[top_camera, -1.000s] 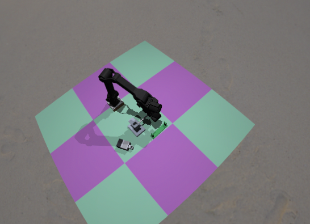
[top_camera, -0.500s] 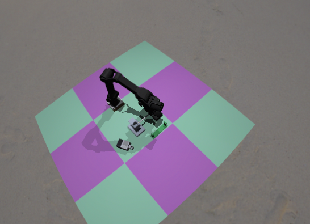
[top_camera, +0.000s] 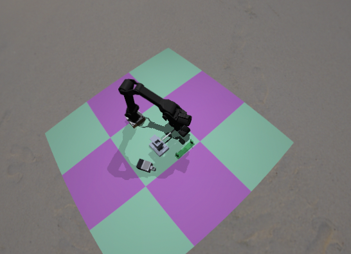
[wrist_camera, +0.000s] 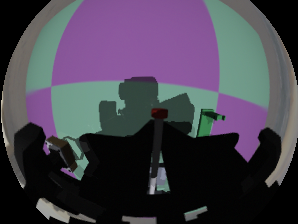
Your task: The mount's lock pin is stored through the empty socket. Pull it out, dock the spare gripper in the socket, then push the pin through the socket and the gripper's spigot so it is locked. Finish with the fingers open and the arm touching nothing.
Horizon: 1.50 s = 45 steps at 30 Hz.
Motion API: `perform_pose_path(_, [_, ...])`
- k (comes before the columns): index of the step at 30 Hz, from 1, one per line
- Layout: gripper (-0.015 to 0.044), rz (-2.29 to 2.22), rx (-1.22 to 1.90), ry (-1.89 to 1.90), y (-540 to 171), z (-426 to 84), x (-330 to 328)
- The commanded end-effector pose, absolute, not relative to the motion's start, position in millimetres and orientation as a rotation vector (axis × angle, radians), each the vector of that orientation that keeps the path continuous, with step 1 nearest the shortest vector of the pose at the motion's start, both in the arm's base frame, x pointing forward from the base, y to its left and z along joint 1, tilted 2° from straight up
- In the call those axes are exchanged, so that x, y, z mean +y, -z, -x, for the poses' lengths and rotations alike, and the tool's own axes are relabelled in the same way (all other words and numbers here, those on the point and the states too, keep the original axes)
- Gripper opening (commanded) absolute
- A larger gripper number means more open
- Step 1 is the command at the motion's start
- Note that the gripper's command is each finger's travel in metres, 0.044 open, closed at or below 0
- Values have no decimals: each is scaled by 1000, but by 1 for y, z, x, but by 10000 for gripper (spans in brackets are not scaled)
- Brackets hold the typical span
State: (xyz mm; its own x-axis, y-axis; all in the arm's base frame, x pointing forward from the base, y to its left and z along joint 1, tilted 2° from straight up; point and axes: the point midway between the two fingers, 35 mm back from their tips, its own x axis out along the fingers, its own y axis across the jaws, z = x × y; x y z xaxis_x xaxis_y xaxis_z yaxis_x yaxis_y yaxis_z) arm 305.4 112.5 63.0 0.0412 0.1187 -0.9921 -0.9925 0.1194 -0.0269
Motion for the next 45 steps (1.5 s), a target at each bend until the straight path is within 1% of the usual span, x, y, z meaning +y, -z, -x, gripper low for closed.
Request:
perform_pose_path(1, [0, 1051, 1150, -1148, -65, -307, 116])
perform_pose_path(21, [0, 1047, 1159, -1154, -70, -308, 130])
perform_pose_path(35, [0, 1046, 1171, -1168, -95, -303, 129])
perform_pose_path(36, [13, 1046, 1174, -1169, -90, -303, 128])
perform_pose_path(38, [0, 1046, 1174, -1169, -90, -303, 128])
perform_pose_path(45, [0, 1047, 1173, -1169, -92, -310, 130])
